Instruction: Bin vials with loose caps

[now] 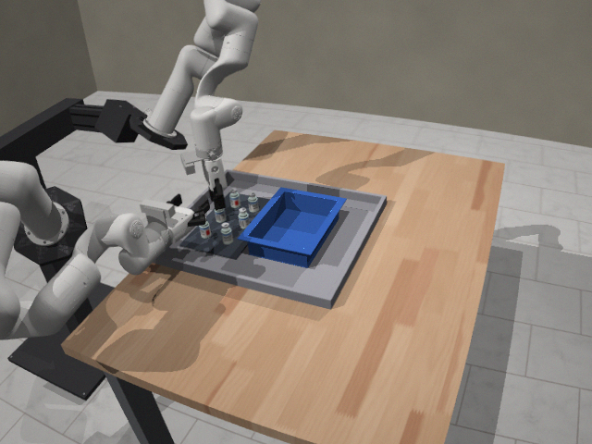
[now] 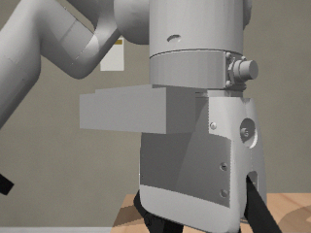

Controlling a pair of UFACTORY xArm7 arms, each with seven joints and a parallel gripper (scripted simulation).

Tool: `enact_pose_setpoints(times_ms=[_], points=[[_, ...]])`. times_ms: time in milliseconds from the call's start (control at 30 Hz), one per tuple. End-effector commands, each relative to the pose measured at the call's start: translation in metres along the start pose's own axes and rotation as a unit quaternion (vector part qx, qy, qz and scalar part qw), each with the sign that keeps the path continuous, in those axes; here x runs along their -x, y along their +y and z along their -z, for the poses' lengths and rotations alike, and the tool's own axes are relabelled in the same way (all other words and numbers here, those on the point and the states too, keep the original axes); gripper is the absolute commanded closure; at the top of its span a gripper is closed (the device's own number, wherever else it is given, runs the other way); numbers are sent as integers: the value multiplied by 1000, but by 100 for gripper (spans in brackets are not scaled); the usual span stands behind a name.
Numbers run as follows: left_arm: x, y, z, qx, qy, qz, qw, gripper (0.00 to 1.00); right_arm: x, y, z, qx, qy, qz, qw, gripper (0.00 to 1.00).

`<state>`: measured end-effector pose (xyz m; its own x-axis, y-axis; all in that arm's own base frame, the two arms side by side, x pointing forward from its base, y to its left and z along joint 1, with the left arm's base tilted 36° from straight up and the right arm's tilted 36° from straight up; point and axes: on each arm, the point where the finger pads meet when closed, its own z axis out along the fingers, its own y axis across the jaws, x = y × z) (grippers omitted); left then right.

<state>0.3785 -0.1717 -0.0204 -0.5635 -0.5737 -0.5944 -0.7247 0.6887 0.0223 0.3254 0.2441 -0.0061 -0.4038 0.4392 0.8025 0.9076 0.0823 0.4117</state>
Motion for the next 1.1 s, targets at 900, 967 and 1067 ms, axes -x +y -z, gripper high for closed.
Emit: enact_pose_setpoints(times_ms=[900, 967, 1067], points=[[-1, -1, 45, -3, 1, 0, 1000, 50, -2, 0, -1, -1, 1, 1, 1000, 0], [-1, -1, 46, -3, 1, 0, 1000, 50, -2, 0, -1, -1, 1, 1, 1000, 0], [-1, -1, 49, -3, 1, 0, 1000, 50, -2, 0, -1, -1, 1, 1, 1000, 0]])
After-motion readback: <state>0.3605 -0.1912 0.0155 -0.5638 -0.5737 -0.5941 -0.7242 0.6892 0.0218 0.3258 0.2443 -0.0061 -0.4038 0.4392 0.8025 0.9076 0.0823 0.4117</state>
